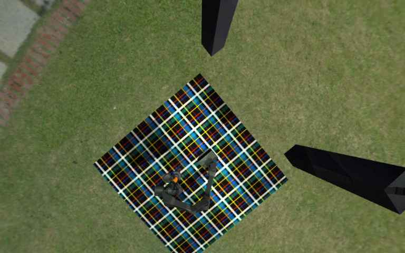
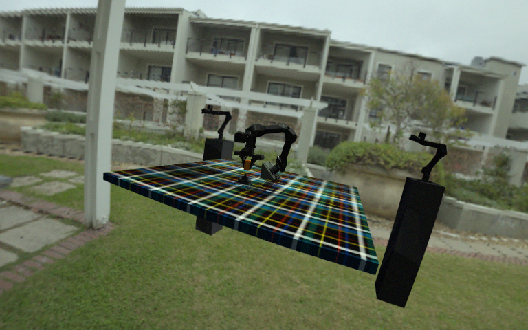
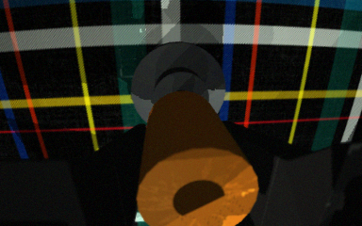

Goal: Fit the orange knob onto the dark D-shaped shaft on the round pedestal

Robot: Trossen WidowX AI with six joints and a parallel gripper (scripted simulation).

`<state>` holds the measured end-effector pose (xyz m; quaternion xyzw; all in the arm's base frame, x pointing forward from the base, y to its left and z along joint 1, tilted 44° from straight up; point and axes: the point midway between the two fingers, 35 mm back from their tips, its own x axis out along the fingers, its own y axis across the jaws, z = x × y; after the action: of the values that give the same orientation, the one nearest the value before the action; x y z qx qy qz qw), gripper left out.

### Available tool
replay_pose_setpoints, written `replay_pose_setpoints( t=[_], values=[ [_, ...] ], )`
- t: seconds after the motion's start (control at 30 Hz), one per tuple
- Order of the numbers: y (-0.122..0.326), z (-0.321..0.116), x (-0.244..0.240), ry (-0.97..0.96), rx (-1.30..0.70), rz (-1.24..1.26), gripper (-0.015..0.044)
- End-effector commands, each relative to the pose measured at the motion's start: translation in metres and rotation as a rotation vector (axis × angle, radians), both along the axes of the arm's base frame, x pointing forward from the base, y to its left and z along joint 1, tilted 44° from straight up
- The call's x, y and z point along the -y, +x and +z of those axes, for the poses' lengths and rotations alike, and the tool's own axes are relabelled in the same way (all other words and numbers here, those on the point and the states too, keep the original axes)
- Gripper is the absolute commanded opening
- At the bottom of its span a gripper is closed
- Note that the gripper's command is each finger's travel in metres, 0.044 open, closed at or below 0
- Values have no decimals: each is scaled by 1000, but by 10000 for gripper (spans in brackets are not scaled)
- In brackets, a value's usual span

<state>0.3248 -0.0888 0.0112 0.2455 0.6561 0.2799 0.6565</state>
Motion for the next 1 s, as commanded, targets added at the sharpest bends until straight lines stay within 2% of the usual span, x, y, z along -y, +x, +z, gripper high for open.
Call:
replay_pose_setpoints(
  t=[0.0,0.3,0.97],
  values=[
    [1,-4,0,-7,12,8,0],
    [1,-19,-15,-6,12,8,0],
    [1,-19,-15,-6,18,13,0]
  ],
)
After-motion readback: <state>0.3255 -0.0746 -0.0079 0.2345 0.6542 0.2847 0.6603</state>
